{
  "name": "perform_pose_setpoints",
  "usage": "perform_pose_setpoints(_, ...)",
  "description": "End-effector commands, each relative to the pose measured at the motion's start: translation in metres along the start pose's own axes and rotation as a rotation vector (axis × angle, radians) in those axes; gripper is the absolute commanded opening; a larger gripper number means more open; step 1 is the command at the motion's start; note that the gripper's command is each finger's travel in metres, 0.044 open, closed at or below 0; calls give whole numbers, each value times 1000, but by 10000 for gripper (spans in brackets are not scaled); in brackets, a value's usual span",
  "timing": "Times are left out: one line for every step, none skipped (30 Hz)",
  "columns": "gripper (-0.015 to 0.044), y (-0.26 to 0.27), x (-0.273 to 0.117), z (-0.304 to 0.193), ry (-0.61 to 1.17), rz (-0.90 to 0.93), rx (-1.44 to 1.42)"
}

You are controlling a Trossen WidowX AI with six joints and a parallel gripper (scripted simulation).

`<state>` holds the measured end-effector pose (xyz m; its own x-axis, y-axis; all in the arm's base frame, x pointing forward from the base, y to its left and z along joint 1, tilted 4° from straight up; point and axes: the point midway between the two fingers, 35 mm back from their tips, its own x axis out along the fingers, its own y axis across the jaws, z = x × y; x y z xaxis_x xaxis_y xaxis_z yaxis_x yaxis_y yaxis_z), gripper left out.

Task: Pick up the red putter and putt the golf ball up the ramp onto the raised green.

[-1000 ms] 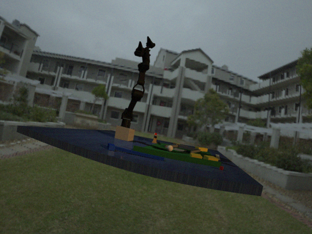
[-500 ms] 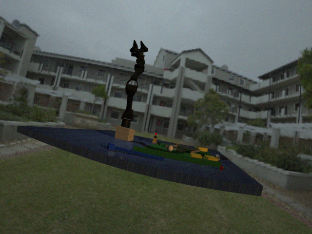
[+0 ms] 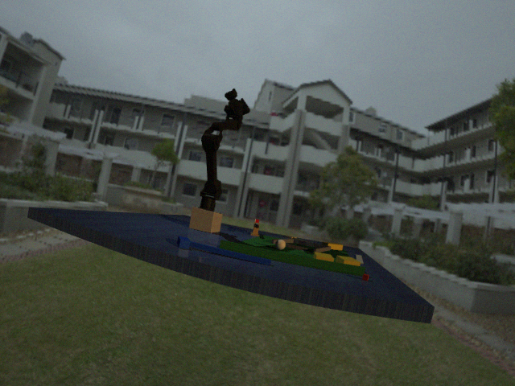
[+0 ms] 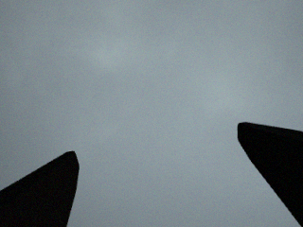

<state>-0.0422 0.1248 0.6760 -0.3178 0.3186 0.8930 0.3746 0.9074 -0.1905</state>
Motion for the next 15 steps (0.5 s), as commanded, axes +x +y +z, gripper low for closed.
perform_pose_setpoints(440, 61, -8, 7, -17, 188, 34)
perform_pose_setpoints(440, 78, -11, 9, -21, 240, 43)
perform_pose_setpoints(440, 95, -16, 10, -24, 292, 51)
perform_pose_setpoints(440, 111, -21, 11, -26, 344, 61)
perform_pose_setpoints(440, 123, -27, 9, -7, 387, 64)
perform_pose_setpoints(440, 136, -34, 7, 14, 435, 67)
perform_pose_setpoints(440, 150, -42, 6, 29, 487, 72)
perform_pose_setpoints(440, 165, -51, 6, 31, 540, 82)
perform_pose_setpoints(440, 180, -59, 6, 34, 592, 92)
perform_pose_setpoints(440, 194, -69, 6, 39, 644, 103)
perform_pose_setpoints(440, 208, -79, 5, 44, 696, 114)
perform_pose_setpoints(440, 222, -89, 4, 51, 748, 126)
perform_pose_setpoints(440, 235, -101, 3, 60, 800, 138)
perform_pose_setpoints(440, 247, -112, 2, 69, 852, 150)
perform_pose_setpoints(440, 259, -125, 0, 80, 905, 163)
